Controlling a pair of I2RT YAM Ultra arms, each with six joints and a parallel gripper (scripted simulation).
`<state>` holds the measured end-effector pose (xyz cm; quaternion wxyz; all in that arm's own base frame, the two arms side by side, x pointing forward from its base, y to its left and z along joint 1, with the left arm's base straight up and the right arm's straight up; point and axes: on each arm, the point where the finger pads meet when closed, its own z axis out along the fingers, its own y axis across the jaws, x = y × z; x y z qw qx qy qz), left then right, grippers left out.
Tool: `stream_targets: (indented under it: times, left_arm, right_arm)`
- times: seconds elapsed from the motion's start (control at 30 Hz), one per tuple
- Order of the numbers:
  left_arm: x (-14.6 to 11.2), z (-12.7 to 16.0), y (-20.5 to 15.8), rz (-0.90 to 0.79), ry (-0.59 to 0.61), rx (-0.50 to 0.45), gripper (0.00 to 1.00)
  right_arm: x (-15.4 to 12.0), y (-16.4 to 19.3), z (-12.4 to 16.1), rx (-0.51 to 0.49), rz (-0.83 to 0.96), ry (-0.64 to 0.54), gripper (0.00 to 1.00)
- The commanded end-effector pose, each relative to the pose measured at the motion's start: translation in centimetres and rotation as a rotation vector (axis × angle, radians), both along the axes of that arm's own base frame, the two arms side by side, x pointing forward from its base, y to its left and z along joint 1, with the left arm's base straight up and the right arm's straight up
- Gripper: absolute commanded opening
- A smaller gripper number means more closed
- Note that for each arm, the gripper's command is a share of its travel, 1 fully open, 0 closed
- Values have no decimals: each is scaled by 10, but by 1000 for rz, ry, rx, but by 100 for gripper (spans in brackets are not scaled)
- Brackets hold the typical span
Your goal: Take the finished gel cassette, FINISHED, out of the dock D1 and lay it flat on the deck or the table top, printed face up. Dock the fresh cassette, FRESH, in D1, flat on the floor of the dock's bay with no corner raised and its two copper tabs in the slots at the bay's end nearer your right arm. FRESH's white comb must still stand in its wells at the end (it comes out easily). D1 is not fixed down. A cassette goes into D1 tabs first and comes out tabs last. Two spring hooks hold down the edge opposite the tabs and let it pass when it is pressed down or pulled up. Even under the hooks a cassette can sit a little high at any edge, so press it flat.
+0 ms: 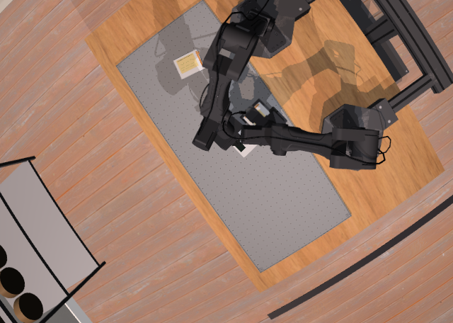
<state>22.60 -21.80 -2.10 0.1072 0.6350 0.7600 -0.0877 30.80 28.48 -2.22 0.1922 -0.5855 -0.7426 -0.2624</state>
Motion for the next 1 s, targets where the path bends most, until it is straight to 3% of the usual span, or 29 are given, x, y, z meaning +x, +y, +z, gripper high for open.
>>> stream_targets:
  times: [0.0,0.97]
  left_arm:
    - [7,3,-14,-19,-16,-59,0]
    - [8,1,-12,-21,-23,-102,0]
  right_arm:
    - [-35,-40,-53,-219,-40,121,0]
    - [-35,-40,-53,-219,-40,121,0]
